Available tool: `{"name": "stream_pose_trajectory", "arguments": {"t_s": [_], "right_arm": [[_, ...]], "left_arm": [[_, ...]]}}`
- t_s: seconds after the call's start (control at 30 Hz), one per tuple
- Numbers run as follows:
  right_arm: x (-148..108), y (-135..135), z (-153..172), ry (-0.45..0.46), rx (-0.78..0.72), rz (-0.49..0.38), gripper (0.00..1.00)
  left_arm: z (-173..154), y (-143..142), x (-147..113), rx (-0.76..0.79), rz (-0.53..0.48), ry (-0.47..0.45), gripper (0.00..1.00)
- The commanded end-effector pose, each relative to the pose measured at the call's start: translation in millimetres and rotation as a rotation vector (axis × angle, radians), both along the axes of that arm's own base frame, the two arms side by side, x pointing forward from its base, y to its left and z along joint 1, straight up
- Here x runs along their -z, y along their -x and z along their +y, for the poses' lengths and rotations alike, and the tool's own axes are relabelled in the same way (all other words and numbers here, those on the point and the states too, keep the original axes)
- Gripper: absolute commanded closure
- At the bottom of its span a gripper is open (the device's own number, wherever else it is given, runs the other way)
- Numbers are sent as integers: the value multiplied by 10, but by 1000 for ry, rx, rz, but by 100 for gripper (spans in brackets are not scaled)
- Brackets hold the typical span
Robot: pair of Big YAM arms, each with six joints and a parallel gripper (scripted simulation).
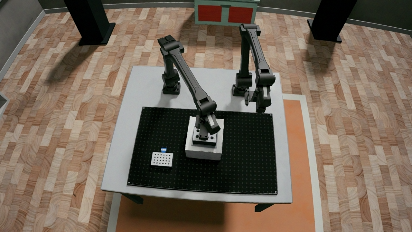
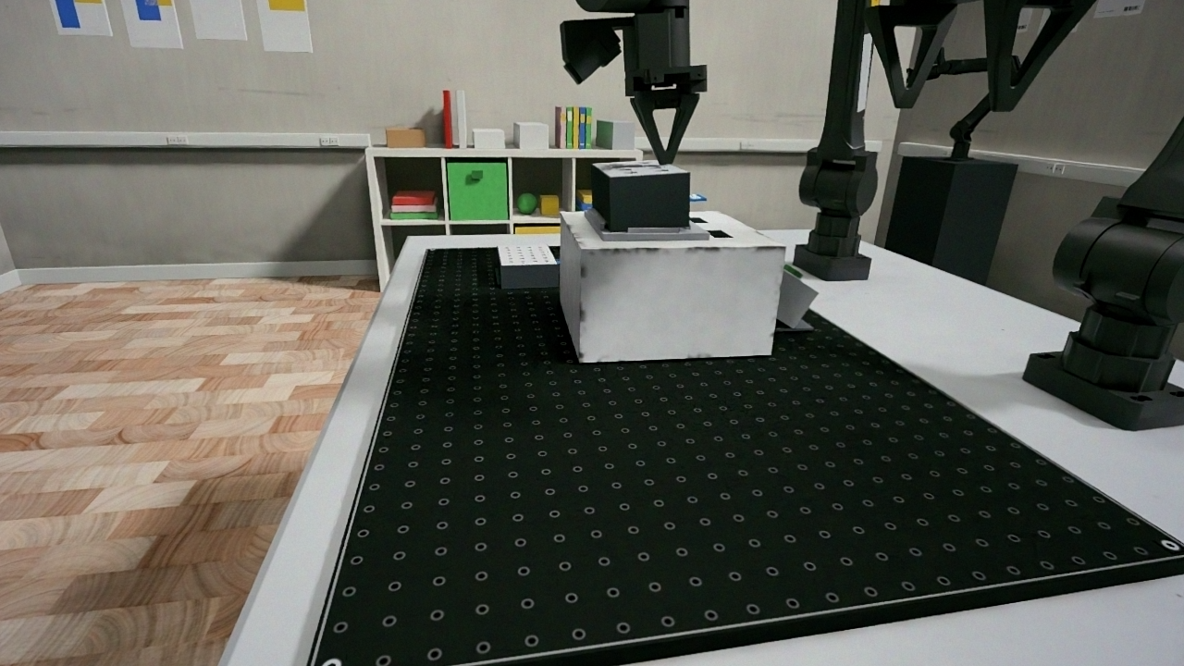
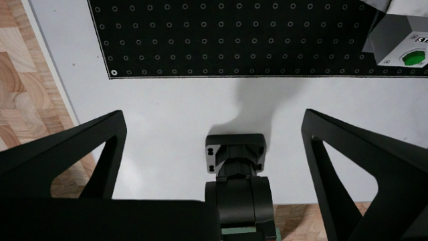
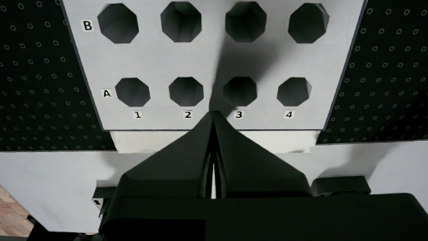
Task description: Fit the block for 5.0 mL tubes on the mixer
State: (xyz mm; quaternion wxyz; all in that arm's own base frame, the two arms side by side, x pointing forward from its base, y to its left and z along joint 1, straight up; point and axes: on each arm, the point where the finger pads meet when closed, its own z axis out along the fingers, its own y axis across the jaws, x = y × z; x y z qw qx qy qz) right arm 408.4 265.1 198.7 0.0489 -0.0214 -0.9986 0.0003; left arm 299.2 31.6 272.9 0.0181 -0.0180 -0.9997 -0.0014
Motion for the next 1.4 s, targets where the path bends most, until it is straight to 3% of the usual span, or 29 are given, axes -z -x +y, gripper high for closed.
{"name": "stream_pose_trajectory", "arguments": {"t_s": [0.0,0.67,1.1,1.37], "right_arm": [[-140,-66,80,-28,-15,-36,100],[52,26,60,-8,-2,-6,100],[-498,-111,12,-36,10,-54,100],[-481,-89,69,-23,-15,-32,100]], "left_arm": [[12,-88,-177,11,-37,-4,0],[11,-87,-181,11,-37,-3,0],[0,13,-15,11,7,3,0],[5,-34,-96,11,-14,0,0]]}}
